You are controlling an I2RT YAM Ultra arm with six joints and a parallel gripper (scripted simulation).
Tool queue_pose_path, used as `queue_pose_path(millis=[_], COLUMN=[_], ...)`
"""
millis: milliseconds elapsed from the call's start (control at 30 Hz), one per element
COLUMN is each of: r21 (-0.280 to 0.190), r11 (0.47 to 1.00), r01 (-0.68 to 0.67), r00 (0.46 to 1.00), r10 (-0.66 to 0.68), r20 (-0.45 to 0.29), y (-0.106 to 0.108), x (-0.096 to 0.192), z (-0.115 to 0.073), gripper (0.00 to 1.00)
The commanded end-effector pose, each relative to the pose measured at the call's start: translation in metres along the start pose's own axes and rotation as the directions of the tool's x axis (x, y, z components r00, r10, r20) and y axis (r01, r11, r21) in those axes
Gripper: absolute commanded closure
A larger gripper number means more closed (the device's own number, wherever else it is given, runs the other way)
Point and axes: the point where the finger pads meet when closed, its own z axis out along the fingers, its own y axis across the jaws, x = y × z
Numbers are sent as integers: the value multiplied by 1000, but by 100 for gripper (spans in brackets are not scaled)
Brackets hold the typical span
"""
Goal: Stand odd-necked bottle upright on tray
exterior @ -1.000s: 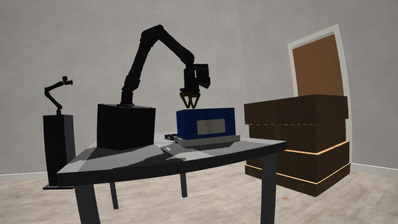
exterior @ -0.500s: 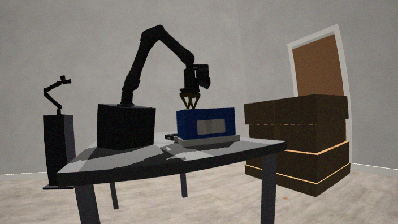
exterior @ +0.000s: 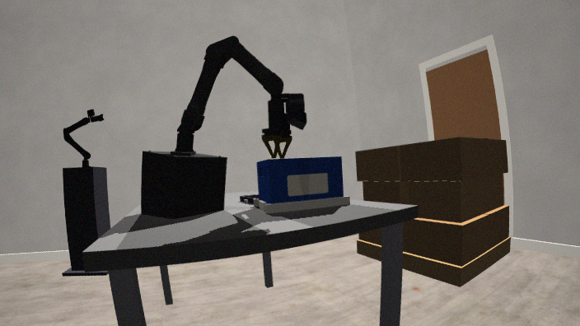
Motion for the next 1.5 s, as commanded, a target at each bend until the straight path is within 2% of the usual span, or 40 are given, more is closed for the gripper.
queue_pose_path(millis=[0, 1467], r21=[-22, -17], r11=[1000, 1000], r01=[-6, -5], r00=[999, 999], r10=[7, 6], r20=[44, 35], y=[5, 5], x=[-16, -15], z=[-7, -6], gripper=[39, 39])
